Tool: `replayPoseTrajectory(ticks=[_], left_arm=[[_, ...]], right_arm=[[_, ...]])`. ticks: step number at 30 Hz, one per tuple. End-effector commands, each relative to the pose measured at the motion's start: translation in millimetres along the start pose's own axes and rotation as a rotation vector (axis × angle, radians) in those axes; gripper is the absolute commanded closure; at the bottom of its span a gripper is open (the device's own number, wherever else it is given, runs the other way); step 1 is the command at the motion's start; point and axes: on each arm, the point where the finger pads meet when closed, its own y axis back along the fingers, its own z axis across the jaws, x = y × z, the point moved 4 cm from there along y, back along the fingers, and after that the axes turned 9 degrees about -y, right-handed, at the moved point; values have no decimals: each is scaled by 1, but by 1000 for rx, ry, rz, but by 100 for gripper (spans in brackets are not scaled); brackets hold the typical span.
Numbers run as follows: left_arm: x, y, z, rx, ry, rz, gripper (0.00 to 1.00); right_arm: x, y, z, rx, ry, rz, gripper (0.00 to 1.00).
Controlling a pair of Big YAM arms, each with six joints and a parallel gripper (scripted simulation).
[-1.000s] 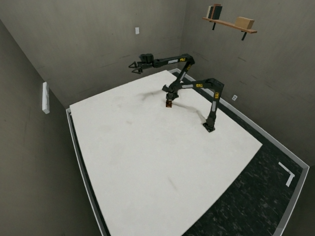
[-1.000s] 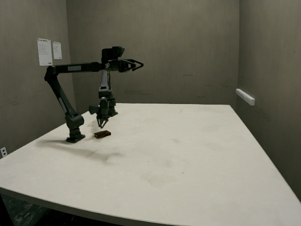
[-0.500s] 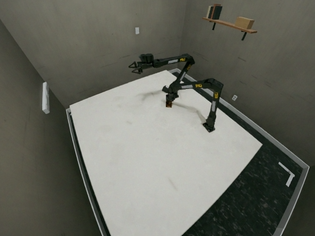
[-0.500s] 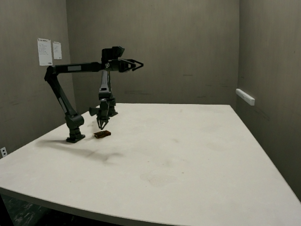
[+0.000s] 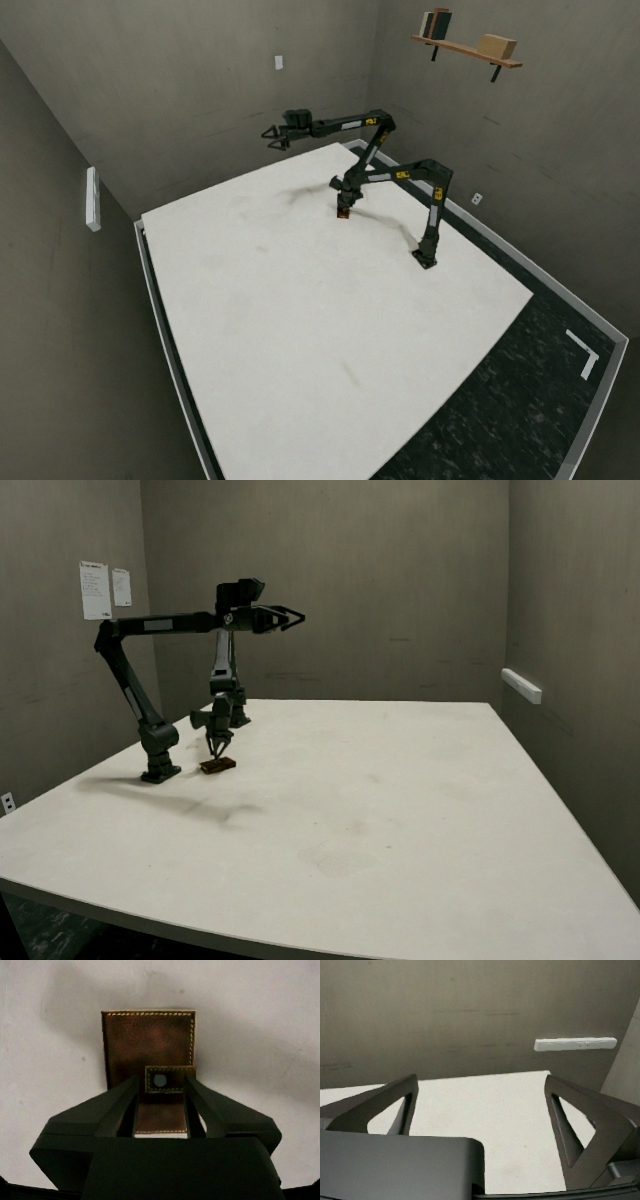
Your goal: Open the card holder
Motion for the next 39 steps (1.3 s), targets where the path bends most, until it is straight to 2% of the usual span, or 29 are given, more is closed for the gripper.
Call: replayPoseTrajectory(ticks=[1, 2, 17, 25, 28, 29, 35, 39], left_arm=[[-3, -7, 5, -6, -11, -7, 66], [2, -14, -4, 13, -12, 0, 66], [8, -13, 7, -9, 3, -7, 66], [14, -24, 0, 6, 3, 0, 66], [12, -19, 4, -1, 7, -4, 66], [14, -26, -10, 37, 4, 20, 66], [19, -37, -13, 51, 14, 29, 66], [28, -49, -23, 91, 23, 48, 66]], right_arm=[[-24, 2, 4, -7, 0, -45, 0], [-24, 2, 4, -7, 0, -46, 0], [-24, 2, 4, -7, 0, -46, 0], [-24, 2, 4, -7, 0, -46, 0], [-24, 2, 4, -7, 0, -46, 0], [-24, 2, 4, -7, 0, -46, 0], [-24, 2, 4, -7, 0, -45, 0], [-24, 2, 4, -7, 0, -46, 0]])
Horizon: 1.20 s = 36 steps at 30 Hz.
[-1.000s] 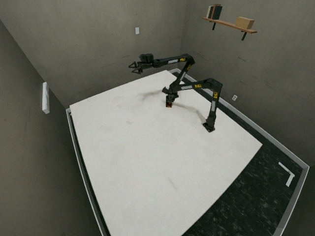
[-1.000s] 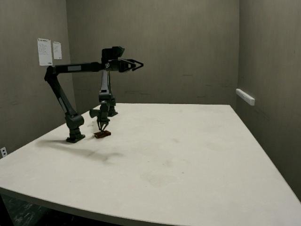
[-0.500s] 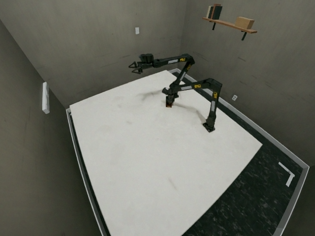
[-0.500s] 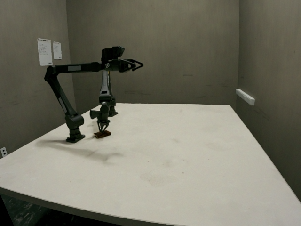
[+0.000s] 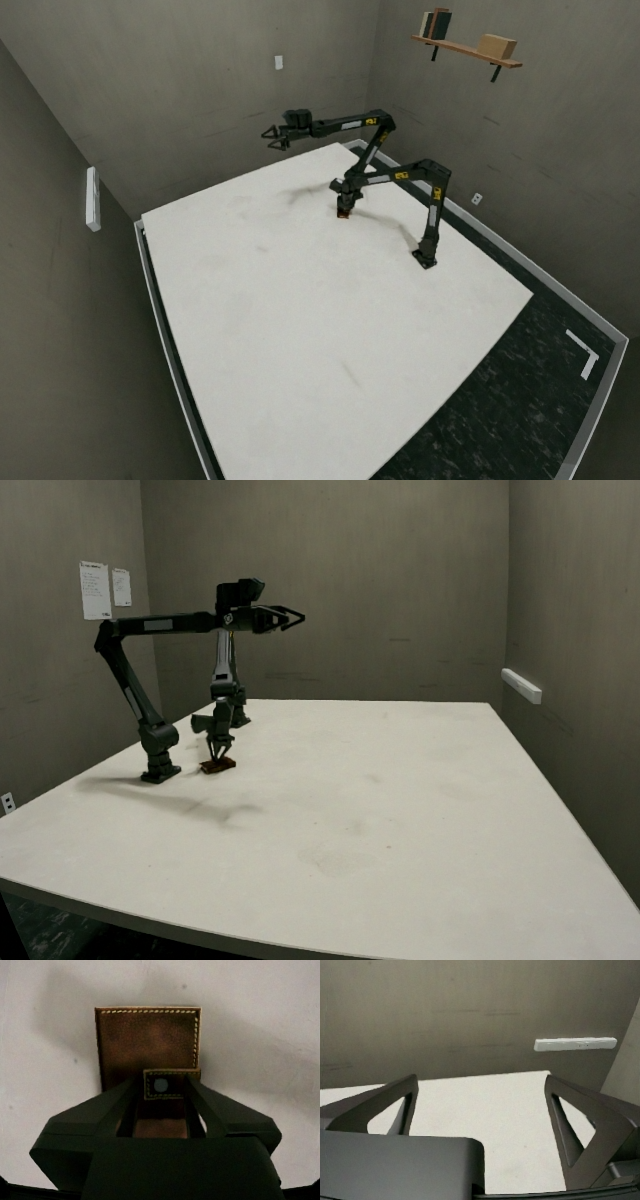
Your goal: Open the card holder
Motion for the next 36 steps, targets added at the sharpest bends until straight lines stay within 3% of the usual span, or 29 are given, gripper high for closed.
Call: replayPoseTrajectory(ticks=[1, 10, 16, 17, 36], left_arm=[[23, -37, -24, 101, 26, 53, 66], [33, -53, -37, 162, 42, 85, 66], [32, -56, -33, 144, 51, 79, 66], [32, -56, -33, 145, 51, 80, 89], [27, -56, -38, 80, 13, 89, 89]], right_arm=[[-24, 2, 4, -7, 0, -46, 0], [-24, 2, 4, -7, 0, -46, 0], [-24, 2, 4, -7, 0, -46, 0], [-24, 2, 4, -7, 0, -46, 0], [-24, 2, 4, -7, 0, -46, 0]])
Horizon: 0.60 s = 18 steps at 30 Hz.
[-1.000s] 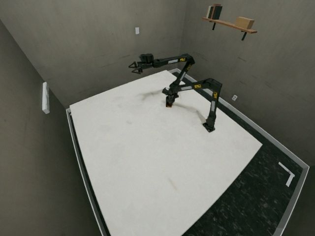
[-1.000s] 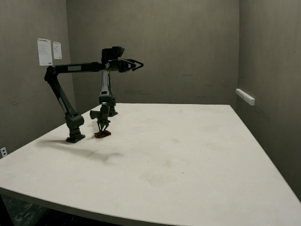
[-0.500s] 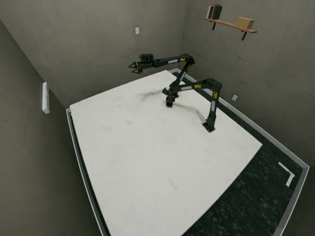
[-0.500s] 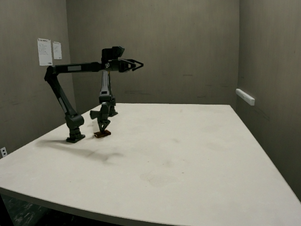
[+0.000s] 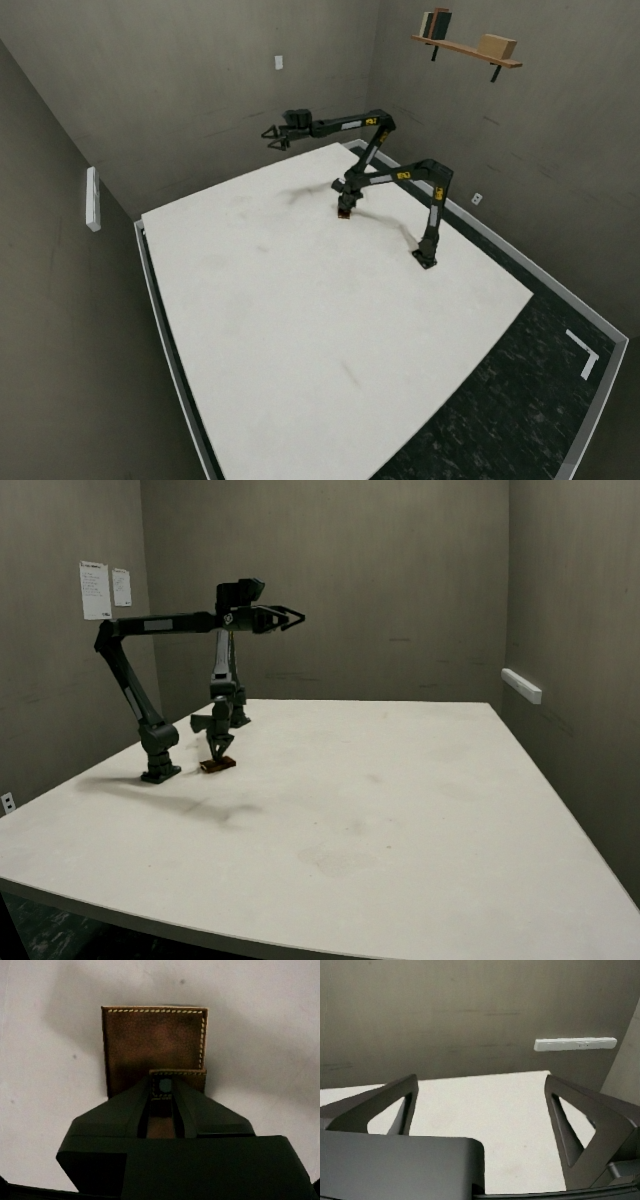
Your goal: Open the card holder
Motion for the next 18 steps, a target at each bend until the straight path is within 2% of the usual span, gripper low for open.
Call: replayPoseTrajectory(ticks=[1, 18], left_arm=[[25, -56, -36, 110, 19, 71, 89], [25, -55, -41, 40, -10, 84, 89]], right_arm=[[-24, 2, 4, -7, 0, -46, 0], [-24, 2, 4, -7, 0, -46, 0]])
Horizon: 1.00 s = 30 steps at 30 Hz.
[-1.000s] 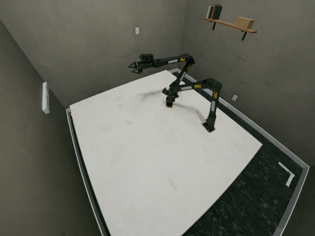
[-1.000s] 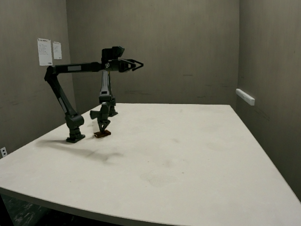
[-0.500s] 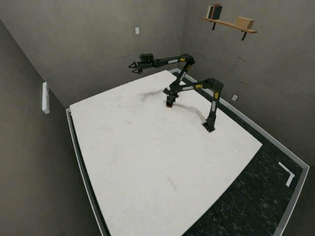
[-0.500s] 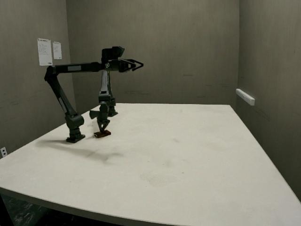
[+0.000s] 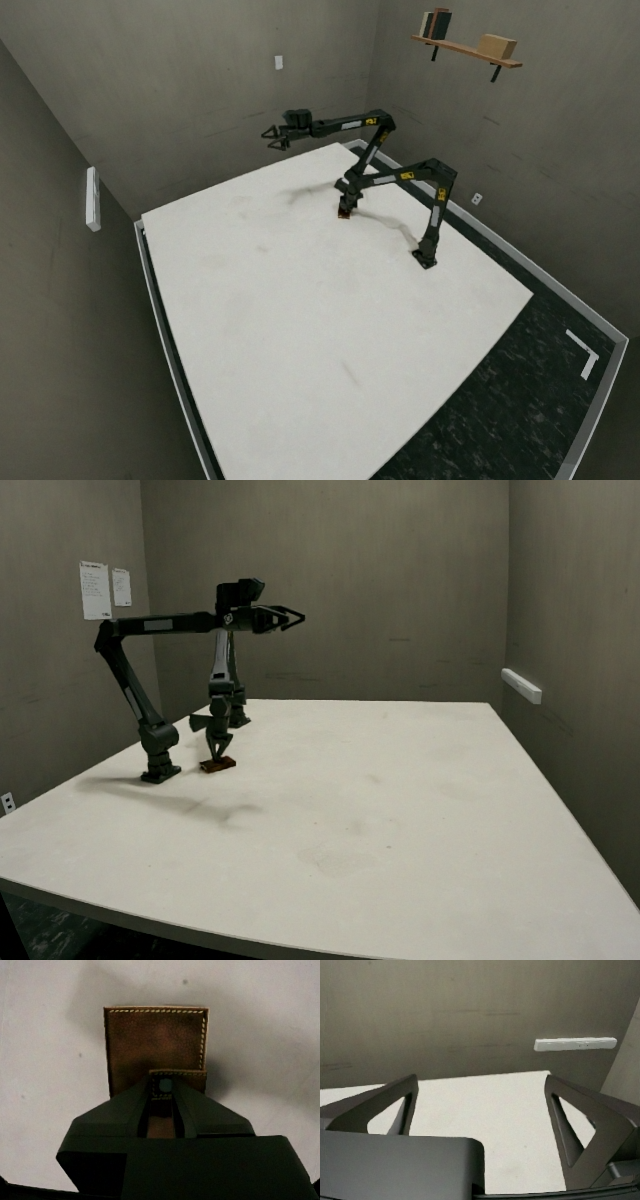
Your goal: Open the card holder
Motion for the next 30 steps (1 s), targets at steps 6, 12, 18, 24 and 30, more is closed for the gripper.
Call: replayPoseTrajectory(ticks=[6, 12, 18, 24, 30], left_arm=[[24, -52, -44, 93, 0, 76, 89], [24, -52, -45, 75, -8, 79, 89], [24, -51, -47, 47, -17, 84, 89], [25, -51, -48, 26, -27, 91, 89], [29, -51, -48, 15, -22, 93, 89]], right_arm=[[-24, 2, 4, -7, 0, -46, 0], [-24, 2, 4, -7, 0, -46, 0], [-24, 2, 4, -7, 0, -46, 0], [-24, 2, 4, -7, 0, -46, 0], [-24, 2, 4, -7, 0, -46, 0]])
